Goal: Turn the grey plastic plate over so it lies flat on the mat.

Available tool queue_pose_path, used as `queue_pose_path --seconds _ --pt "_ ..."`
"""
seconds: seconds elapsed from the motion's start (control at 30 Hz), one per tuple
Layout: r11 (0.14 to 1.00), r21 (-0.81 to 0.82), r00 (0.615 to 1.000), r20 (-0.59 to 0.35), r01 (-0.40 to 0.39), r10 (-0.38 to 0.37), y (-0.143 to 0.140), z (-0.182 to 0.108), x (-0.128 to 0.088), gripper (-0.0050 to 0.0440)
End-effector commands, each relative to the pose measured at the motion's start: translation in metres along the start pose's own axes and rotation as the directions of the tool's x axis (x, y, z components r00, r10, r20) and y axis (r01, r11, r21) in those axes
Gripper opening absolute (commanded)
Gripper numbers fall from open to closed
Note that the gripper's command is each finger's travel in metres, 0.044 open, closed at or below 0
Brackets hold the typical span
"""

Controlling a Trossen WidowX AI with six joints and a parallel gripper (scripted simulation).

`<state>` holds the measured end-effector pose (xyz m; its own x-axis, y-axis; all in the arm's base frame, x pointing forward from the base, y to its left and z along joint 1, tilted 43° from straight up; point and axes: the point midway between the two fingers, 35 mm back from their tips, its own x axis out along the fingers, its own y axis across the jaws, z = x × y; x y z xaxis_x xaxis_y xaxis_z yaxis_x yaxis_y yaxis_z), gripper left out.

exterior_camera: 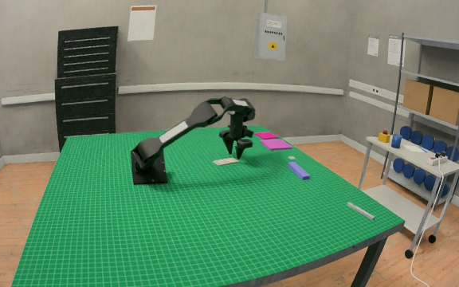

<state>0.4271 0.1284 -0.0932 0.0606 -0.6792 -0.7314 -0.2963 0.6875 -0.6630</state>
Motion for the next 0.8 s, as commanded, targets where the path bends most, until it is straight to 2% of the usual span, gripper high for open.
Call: queue_pose_path --seconds 0.0,0.77 --pt "1.0 0.018 1.0 0.017 -0.004 0.004 -0.01 0.0028 -0.0078 0.0314" --pt "1.0 0.02 1.0 0.019 -0.005 0.005 -0.0118 0.0041 -0.0086 0.0314"
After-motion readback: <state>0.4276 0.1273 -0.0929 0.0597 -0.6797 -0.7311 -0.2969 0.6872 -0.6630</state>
